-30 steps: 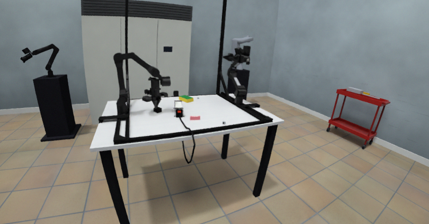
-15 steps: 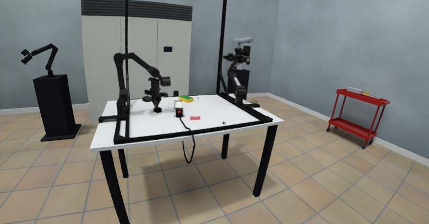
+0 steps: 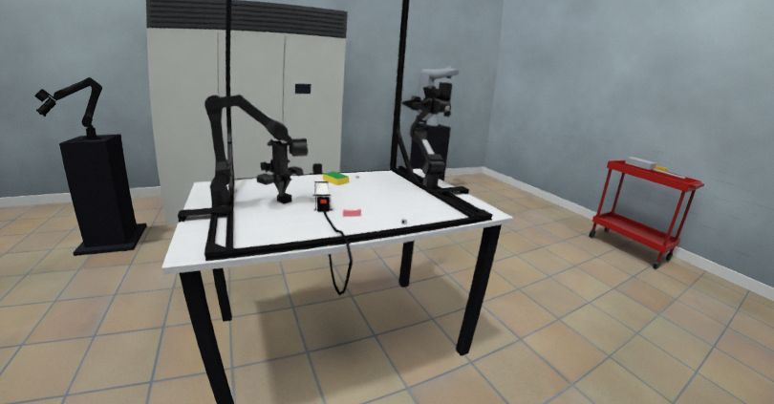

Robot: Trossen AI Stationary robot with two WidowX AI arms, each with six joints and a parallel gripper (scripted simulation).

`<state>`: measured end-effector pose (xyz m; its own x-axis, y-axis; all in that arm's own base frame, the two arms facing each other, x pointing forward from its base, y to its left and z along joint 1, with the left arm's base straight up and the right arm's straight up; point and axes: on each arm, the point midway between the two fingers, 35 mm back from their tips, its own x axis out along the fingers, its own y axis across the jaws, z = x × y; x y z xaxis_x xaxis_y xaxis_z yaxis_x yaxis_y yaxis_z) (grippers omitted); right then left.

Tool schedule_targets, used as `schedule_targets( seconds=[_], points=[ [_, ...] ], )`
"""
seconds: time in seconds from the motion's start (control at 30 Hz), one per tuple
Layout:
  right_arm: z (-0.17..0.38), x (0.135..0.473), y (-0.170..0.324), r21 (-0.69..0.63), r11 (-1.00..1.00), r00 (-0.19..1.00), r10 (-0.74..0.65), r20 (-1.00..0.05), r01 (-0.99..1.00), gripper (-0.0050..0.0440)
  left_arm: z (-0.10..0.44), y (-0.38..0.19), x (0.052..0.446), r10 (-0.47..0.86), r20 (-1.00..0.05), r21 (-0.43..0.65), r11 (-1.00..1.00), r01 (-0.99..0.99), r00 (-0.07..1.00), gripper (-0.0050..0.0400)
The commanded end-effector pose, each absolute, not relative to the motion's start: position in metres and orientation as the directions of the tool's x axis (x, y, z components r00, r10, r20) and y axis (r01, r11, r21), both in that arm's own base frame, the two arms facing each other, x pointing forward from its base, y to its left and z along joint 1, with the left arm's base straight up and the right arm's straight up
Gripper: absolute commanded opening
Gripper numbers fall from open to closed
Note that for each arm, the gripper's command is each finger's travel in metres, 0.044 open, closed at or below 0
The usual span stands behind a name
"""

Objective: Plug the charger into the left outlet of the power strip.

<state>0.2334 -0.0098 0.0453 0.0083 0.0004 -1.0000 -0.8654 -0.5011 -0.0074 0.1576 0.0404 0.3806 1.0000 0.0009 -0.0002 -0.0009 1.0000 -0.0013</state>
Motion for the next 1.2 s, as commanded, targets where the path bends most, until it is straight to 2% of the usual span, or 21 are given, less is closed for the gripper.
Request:
schedule_targets(
  seconds=[0.0, 1.17],
  points=[
    [0.0418, 0.2319, -0.0103, -0.001, -0.499, 0.001, 0.0, -1.0, -0.866, -0.005, 0.3831, 0.0396, 0.1574, 0.0, 0.001, 0.005, 1.0, 0.0, 1.0, 0.04],
    [0.0434, 0.2279, -0.0135, -0.009, -0.501, 0.011, -0.001, -1.0, -0.865, -0.005, 0.3831, 0.0396, 0.1574, 0.0, 0.001, 0.005, 1.0, 0.0, 1.0, 0.04]
  ],
)
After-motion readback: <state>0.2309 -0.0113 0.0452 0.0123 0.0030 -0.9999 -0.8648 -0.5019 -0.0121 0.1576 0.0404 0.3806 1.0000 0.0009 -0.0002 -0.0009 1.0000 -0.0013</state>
